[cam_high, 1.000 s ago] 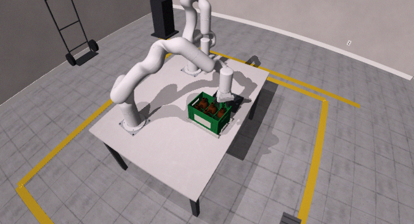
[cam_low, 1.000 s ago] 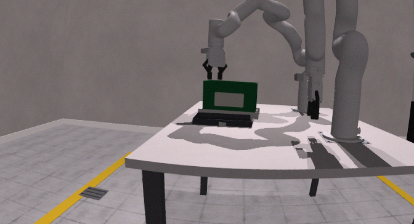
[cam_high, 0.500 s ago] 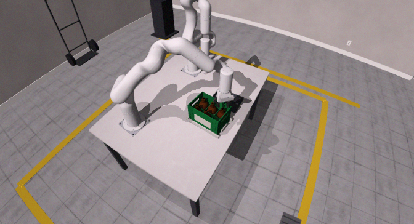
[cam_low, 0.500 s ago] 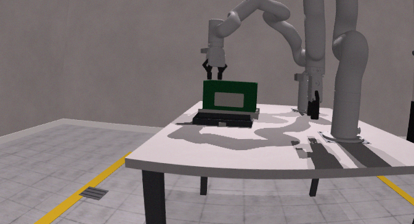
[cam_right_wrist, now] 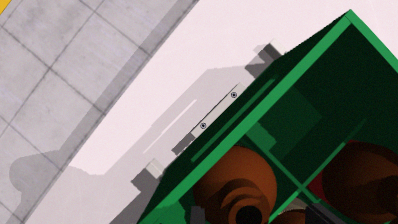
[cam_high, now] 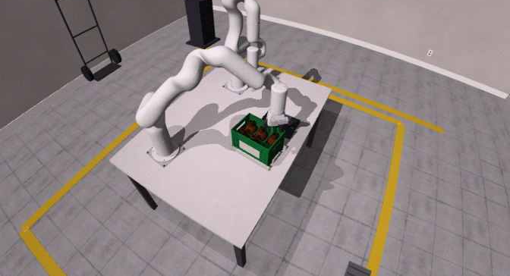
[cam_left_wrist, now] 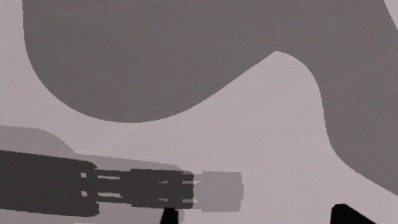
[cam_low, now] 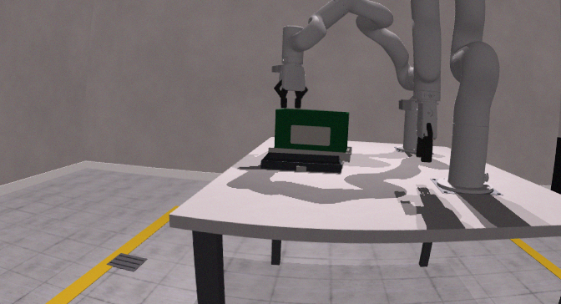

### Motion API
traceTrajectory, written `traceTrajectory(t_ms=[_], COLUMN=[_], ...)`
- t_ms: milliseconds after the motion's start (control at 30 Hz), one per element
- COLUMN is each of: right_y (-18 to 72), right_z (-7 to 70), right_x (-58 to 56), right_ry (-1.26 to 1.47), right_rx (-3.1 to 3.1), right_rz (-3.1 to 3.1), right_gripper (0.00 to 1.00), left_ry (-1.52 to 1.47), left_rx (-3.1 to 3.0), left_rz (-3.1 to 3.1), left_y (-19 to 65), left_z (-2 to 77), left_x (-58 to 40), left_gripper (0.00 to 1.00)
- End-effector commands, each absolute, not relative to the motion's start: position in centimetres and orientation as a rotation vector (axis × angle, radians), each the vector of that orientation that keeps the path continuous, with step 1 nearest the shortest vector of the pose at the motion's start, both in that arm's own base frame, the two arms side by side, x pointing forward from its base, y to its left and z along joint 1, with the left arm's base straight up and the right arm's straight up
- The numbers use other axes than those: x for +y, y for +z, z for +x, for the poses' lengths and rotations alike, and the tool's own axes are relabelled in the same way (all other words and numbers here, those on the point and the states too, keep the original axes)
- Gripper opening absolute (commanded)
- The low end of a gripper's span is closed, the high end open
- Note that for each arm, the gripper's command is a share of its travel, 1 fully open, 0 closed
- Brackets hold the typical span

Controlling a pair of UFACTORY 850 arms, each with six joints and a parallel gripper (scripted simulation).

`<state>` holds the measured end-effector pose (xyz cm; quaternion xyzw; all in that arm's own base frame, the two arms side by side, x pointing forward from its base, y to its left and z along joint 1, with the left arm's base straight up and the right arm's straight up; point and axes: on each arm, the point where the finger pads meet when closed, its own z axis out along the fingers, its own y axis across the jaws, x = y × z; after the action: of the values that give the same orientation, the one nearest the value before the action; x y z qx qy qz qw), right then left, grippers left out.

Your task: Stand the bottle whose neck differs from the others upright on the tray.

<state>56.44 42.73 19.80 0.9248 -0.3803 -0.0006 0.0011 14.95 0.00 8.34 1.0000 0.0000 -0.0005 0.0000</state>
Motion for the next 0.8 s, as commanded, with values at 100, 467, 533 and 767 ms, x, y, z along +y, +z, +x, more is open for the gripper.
traceTrajectory(t_ms=[100, 467, 533, 767], right_y=[19.8, 19.2, 19.0, 18.2], right_z=[56.5, 56.5, 56.5, 56.5], right_x=[42.8, 42.8, 42.8, 42.8], right_ry=[0.000, 0.000, 0.000, 0.000], right_rx=[-1.195, -1.195, -1.195, -1.195], right_rz=[2.905, 2.905, 2.905, 2.905], right_gripper=[0.66, 0.66, 0.66, 0.66], left_ry=[0.000, 0.000, 0.000, 0.000], left_rx=[0.000, 0.000, 0.000, 0.000], left_rz=[3.142, 3.142, 3.142, 3.142], left_y=[8.4, 8.4, 8.4, 8.4], left_z=[15.0, 15.0, 15.0, 15.0], left_x=[0.0, 0.0, 0.0, 0.0], left_gripper=[1.00, 1.00, 1.00, 1.00])
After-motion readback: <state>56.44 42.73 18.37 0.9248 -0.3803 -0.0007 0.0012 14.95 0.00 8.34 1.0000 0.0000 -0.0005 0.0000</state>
